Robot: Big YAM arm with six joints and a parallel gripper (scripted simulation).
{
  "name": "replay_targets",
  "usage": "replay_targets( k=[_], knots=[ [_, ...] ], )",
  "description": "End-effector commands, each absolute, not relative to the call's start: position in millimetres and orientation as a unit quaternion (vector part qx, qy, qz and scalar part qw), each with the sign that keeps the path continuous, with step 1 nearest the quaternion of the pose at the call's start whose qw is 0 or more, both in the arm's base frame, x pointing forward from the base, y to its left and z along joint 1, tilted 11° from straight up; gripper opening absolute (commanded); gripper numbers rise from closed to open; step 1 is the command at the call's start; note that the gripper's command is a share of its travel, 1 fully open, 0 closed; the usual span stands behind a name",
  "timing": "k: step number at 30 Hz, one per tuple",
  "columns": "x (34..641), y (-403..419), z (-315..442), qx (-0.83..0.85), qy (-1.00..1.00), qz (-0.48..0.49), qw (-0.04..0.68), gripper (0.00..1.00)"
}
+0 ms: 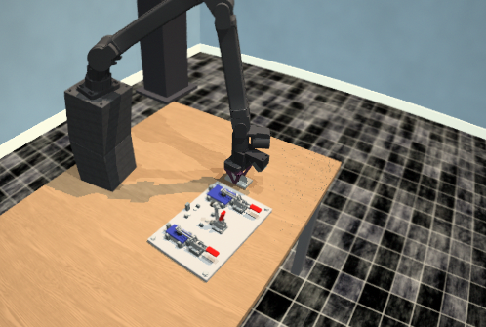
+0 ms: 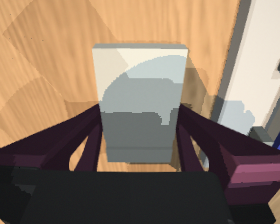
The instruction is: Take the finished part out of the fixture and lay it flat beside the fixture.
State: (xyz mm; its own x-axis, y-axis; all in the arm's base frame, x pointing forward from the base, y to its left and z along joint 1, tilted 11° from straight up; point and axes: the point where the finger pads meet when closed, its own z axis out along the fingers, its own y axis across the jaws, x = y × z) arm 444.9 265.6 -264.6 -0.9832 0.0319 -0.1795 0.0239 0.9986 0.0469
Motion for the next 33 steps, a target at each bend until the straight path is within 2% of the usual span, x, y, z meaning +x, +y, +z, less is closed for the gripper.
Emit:
replay_targets(
  k=[1,33],
  knots=[
    [446.1,258.5,-264.2,0.017,0.995,0.023,0.091,0.00],
    [451.7,262.0,-256.0,0.017,0.995,0.027,0.097,0.00]
  ],
)
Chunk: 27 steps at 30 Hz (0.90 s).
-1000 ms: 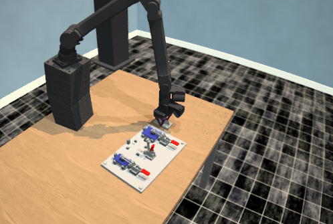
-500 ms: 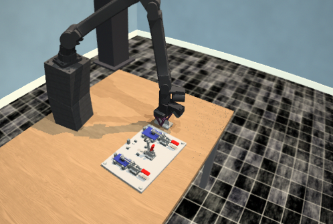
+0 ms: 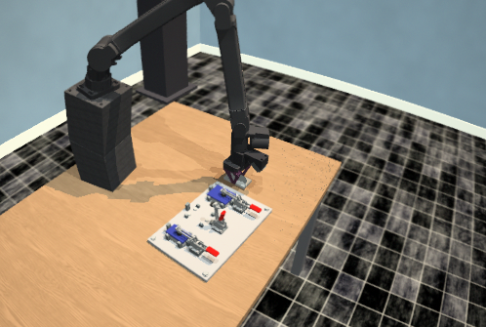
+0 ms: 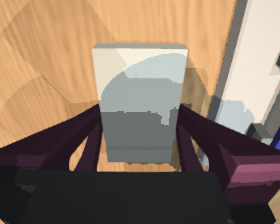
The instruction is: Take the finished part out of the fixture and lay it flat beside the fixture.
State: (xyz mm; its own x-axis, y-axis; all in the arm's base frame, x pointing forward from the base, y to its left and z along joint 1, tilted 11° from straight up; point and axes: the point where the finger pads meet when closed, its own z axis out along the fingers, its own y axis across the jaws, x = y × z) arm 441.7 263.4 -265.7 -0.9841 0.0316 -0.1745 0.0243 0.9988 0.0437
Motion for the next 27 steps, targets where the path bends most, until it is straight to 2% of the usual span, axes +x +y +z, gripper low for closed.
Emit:
replay_targets(
  k=[1,27],
  knots=[
    [453,262,-255,0.017,0.995,0.027,0.098,0.00],
    [464,269,-251,0.018,0.994,0.033,0.106,0.00]
  ],
)
